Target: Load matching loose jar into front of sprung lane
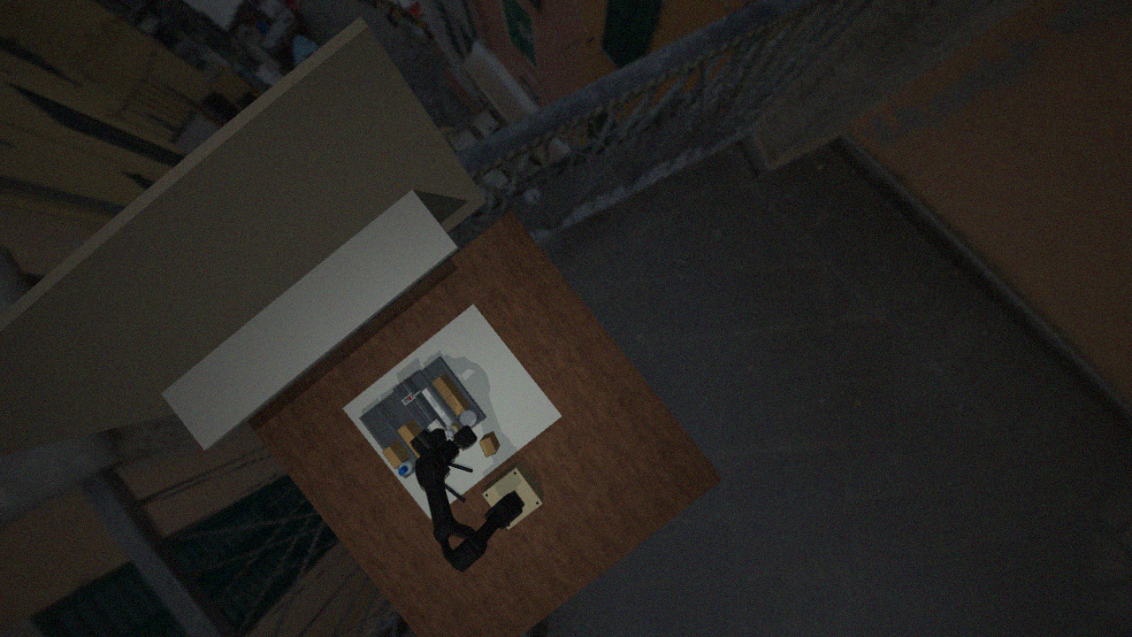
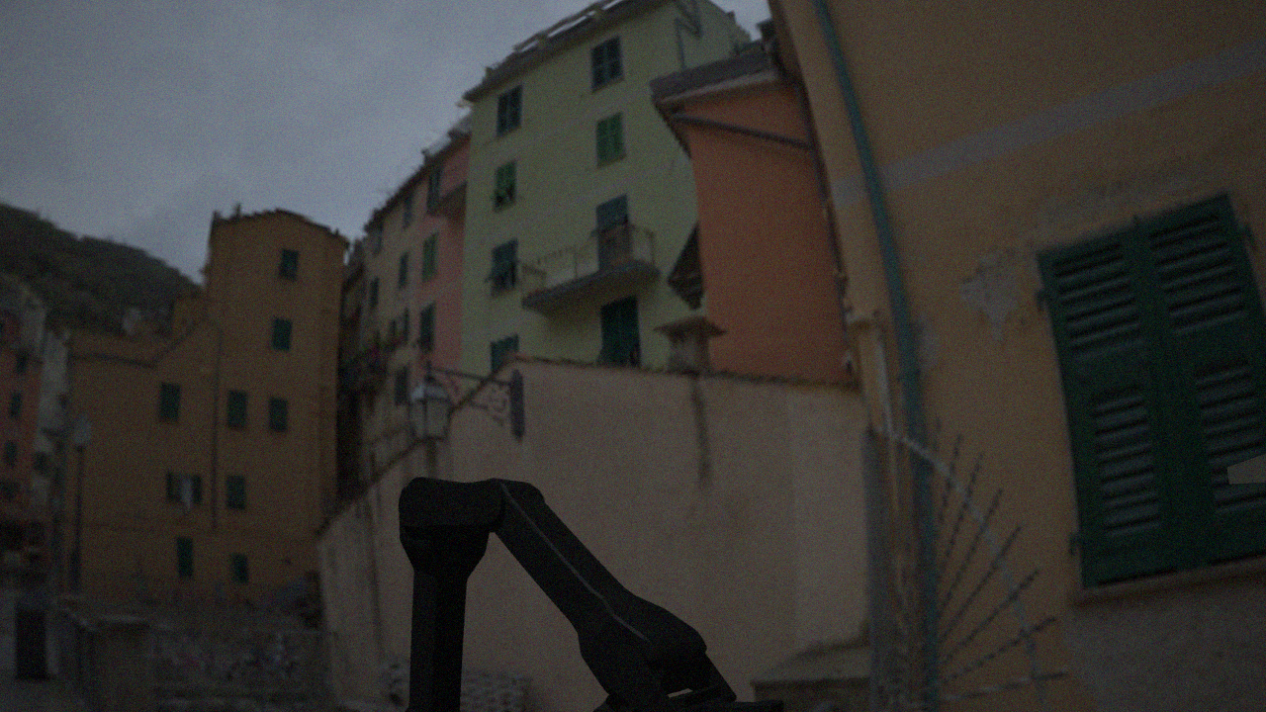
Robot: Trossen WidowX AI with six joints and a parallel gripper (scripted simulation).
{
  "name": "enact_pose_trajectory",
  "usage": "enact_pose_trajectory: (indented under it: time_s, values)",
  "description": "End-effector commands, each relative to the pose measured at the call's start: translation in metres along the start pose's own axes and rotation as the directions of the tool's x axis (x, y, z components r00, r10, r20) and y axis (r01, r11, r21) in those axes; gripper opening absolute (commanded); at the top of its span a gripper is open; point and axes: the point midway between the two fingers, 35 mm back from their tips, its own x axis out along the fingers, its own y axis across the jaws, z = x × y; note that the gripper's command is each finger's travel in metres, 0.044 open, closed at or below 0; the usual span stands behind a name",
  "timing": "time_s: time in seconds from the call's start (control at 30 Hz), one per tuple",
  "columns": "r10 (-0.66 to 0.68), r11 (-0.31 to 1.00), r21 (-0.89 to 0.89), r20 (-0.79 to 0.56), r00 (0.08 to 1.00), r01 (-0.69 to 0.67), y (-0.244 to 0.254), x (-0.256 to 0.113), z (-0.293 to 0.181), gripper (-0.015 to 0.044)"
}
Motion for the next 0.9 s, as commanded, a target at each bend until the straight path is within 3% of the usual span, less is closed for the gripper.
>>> enact_pose_trajectory:
  time_s: [0.0, 0.87]
  values:
    - [-0.001, 1.0, -0.005, 0.028, 1.0, 0.001, 0.0001, -0.0027, 0.0099, 0.0]
    - [-0.001, 1.0, -0.005, 0.029, 1.0, 0.001, 0.0001, -0.004, 0.0186, 0.0]
